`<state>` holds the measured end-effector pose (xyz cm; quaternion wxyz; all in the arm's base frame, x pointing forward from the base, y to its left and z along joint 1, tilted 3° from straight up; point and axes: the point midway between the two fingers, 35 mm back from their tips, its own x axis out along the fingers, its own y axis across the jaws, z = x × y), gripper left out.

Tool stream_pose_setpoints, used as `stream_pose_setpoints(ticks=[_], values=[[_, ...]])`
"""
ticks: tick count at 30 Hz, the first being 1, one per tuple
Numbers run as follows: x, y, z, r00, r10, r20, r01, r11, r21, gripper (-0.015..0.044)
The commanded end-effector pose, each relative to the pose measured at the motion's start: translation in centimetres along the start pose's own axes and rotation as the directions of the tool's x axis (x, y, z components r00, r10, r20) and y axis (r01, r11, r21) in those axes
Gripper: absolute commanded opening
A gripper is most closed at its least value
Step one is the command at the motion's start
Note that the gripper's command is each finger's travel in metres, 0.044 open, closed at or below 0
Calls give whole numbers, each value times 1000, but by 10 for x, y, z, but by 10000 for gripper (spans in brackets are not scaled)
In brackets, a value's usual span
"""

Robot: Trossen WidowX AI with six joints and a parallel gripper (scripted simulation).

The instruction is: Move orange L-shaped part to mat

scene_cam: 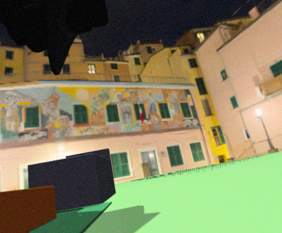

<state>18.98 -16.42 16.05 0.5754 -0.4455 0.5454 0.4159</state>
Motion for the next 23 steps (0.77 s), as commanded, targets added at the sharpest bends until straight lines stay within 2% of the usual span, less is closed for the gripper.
stream_pose_setpoints(ticks=[1, 23], values=[[-33, 3, 2, 1000, -8, 0, 8, 1000, -2, 400], [-31, 1, 0, 1000, -19, -10, 19, 1000, 1, 400]])
